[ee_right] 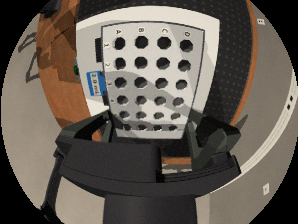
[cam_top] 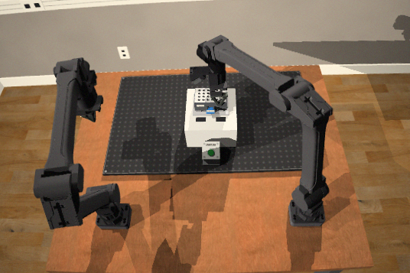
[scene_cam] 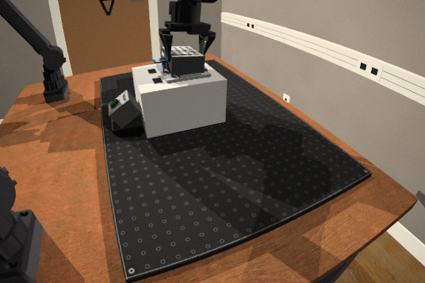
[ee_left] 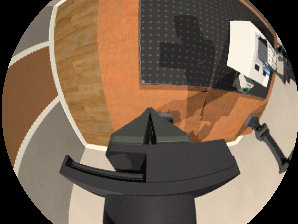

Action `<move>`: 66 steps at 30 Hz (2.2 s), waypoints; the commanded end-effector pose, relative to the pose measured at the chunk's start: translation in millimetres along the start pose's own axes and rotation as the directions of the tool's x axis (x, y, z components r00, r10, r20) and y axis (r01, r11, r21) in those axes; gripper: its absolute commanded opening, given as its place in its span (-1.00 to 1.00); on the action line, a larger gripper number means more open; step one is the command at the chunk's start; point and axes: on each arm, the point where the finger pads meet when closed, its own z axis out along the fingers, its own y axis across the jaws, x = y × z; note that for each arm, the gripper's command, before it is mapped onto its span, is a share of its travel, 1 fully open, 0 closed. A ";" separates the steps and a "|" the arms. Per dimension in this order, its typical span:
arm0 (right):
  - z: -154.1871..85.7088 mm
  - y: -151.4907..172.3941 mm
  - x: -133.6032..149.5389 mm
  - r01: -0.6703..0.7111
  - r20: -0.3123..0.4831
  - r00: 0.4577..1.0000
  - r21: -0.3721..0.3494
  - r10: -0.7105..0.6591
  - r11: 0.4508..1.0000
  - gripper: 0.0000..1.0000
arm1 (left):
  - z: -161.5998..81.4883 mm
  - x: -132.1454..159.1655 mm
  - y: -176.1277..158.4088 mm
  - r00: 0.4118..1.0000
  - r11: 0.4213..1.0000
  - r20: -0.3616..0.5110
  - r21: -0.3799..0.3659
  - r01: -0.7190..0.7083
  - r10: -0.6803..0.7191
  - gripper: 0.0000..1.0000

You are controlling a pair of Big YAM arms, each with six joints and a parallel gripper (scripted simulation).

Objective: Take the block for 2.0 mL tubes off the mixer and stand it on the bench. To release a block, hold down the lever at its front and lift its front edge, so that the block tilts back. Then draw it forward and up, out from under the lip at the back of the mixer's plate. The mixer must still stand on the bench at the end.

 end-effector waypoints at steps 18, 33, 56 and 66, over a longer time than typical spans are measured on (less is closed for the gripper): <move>-76.0 -16.5 -17.1 -0.007 0.089 0.996 0.131 -0.005 0.991 -1.00 | -23.0 -11.0 3.1 0.999 1.000 0.049 -0.011 -0.003 0.004 -1.00; -75.6 -16.7 -16.4 -0.007 0.089 0.996 0.130 -0.005 0.992 -1.00 | -8.2 -2.9 1.7 1.000 1.000 0.011 -0.006 -0.004 0.004 -1.00; -89.3 -11.1 -15.8 0.010 0.097 0.995 0.125 -0.023 0.992 -1.00 | -12.3 -4.8 1.9 1.000 1.000 0.022 -0.008 -0.004 0.004 -1.00; -94.3 -16.0 -19.7 0.017 0.118 0.992 0.158 -0.036 0.987 -1.00 | -19.8 -8.7 2.4 0.999 1.000 0.042 -0.010 -0.004 0.004 -1.00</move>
